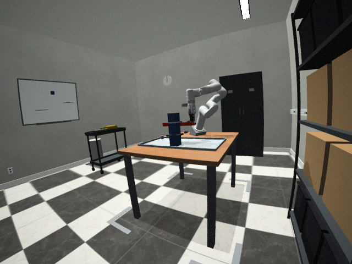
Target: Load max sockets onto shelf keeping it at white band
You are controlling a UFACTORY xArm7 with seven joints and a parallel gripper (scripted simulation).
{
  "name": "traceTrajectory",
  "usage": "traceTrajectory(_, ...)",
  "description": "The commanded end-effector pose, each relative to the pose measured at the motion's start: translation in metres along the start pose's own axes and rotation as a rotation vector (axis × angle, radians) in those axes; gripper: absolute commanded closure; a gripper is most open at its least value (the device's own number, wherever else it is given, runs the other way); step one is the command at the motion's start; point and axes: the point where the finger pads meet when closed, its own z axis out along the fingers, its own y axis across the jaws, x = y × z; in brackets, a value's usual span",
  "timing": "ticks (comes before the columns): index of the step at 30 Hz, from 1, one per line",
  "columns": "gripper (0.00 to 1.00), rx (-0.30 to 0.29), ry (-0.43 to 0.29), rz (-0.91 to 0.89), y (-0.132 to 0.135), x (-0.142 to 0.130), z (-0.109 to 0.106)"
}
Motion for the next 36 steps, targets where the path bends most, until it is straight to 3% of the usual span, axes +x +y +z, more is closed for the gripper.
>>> traceTrajectory(1,1.0,0.004,0.001,0.0,-0.001,0.0002,-0.0012)
traceTrajectory(36,1.0,0.004,0.001,0.0,-0.0008,0.0002,0.006)
